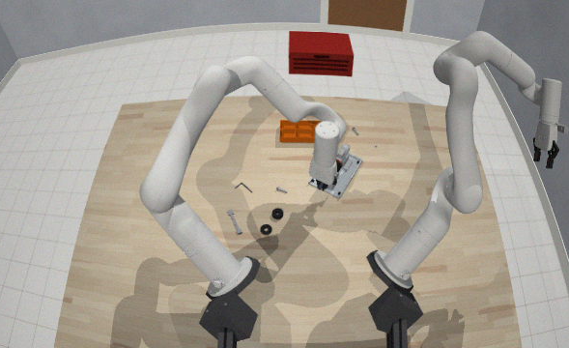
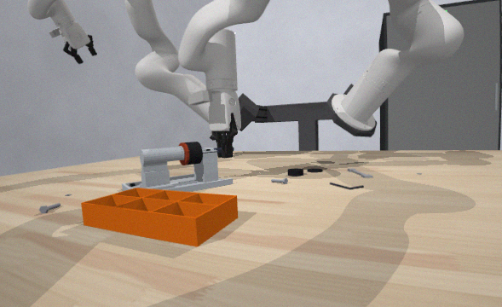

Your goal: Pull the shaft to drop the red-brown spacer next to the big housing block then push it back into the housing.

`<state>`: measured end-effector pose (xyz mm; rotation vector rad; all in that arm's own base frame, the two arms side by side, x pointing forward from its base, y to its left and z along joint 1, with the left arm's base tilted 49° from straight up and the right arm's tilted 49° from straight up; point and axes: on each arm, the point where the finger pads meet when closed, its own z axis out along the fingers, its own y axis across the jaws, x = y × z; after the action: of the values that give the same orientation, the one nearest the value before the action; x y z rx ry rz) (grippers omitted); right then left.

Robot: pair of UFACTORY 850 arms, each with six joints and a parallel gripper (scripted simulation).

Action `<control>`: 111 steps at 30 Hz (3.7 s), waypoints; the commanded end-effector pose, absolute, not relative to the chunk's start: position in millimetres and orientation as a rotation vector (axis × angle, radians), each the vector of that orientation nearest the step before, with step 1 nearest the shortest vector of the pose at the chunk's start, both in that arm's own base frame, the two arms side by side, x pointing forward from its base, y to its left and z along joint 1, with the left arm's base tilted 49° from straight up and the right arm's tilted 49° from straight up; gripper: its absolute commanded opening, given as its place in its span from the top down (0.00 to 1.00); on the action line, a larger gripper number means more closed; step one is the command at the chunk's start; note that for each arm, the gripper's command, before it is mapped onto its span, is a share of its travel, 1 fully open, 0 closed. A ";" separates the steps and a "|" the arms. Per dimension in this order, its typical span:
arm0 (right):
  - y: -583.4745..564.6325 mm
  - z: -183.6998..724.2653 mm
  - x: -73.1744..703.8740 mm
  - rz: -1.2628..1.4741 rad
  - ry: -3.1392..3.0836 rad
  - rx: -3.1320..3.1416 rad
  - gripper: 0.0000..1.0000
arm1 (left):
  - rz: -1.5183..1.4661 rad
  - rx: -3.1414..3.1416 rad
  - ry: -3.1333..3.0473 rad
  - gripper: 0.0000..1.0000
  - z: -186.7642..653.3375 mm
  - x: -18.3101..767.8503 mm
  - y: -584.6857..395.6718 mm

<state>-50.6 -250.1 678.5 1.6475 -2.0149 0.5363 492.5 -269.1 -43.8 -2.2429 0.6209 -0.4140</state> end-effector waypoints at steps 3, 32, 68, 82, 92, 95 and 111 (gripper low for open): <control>-249.9 679.1 -50.7 0.537 -2.014 1.647 0.00 | -0.416 -2.243 0.621 1.00 -43.4 491.8 -269.4; -249.9 679.1 -50.7 0.537 -2.014 1.647 0.00 | -0.416 -2.243 0.621 1.00 -43.8 488.3 -267.0; -249.9 679.1 -50.7 0.537 -2.014 1.647 0.00 | -0.416 -2.243 0.621 1.00 -44.4 483.8 -264.0; -249.9 679.1 -50.7 0.537 -2.014 1.647 0.00 | -0.416 -2.243 0.621 1.00 -44.6 482.1 -262.9; -249.9 679.1 -50.7 0.537 -2.014 1.647 0.00 | -0.416 -2.243 0.621 1.00 -44.8 480.8 -262.1; -249.9 679.1 -50.7 0.537 -2.014 1.647 0.00 | -0.416 -2.243 0.621 1.00 -44.8 480.4 -261.9; -249.9 679.1 -50.7 0.537 -2.014 1.647 0.00 | -0.416 -2.243 0.621 1.00 -45.0 478.6 -260.6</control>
<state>-50.6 -250.1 678.5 1.6475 -2.0149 0.5363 478.8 -260.0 -45.4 -2.2429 0.6209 -0.4139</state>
